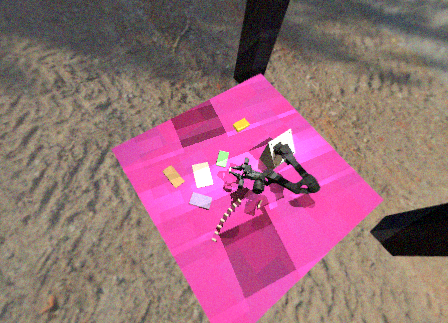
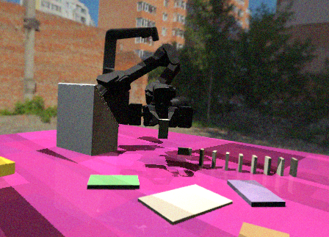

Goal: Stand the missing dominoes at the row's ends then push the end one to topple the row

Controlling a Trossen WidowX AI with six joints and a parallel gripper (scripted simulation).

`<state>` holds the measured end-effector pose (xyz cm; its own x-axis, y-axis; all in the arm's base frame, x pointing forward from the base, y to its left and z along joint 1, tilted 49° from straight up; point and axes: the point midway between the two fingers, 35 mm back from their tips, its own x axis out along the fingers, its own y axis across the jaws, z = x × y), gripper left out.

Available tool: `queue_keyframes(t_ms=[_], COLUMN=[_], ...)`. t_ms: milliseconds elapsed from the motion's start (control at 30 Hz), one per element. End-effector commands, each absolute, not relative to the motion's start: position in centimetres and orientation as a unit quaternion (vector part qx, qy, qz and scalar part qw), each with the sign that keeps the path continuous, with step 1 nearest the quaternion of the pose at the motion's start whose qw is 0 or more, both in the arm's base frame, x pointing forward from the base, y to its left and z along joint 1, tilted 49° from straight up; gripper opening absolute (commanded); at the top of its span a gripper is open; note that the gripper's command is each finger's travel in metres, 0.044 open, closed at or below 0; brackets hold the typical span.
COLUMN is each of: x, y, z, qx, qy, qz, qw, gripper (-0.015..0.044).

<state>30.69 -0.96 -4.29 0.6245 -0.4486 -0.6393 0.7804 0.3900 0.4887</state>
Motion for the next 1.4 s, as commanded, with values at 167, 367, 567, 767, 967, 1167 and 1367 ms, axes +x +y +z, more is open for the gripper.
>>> queue_keyframes(t_ms=[167,367,567,767,967,1167,1367], x=[31.4,31.5,31.3,31.2,31.2,31.2,31.2], y=[1.6,3.2,4.8,5.6,5.6,5.6,5.6], z=[-6.6,-8.2,-9.8,-10.8,-10.8,-10.8,-10.8], qx=[0.401,0.4,0.399,0.398,0.398,0.398,0.398], qy=[0.209,0.209,0.208,0.207,0.207,0.207,0.207], qz=[-0.383,-0.383,-0.382,-0.381,-0.381,-0.381,-0.381], qw=[0.805,0.806,0.807,0.809,0.809,0.809,0.809], gripper=[0.0107,0.0107,0.0107,0.0107,0.0107,0.016,0.0317])
